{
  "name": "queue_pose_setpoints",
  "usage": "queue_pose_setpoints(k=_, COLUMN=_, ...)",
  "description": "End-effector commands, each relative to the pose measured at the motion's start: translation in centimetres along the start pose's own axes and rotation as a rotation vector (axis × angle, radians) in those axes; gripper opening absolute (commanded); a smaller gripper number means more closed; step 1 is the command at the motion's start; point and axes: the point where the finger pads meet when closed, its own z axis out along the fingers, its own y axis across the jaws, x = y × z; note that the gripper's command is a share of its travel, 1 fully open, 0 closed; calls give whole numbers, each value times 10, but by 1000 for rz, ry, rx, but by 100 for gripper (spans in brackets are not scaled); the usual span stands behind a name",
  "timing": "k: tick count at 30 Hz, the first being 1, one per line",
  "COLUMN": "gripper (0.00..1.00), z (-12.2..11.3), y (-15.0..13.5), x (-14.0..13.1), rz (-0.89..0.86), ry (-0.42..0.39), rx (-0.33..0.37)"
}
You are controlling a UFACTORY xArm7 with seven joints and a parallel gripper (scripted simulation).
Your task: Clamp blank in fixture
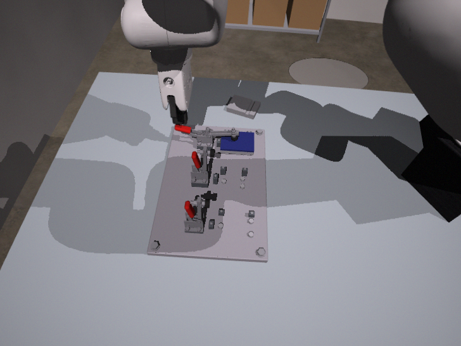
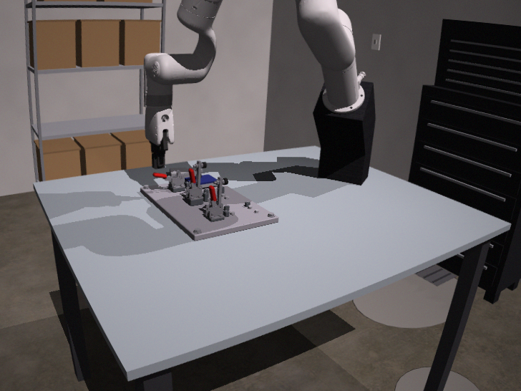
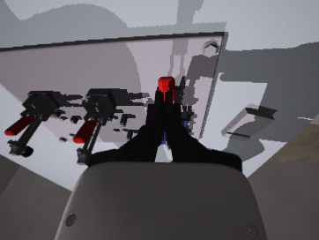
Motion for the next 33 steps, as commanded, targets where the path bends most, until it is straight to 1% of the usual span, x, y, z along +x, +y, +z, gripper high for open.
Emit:
queue_pose_setpoints(k=1, gripper=0, z=-2, y=1, x=1, rz=1, ry=3, rx=-3)
queue_pose_setpoints(k=33, gripper=0, z=5, y=3, x=2, rz=1, ry=3, rx=-3)
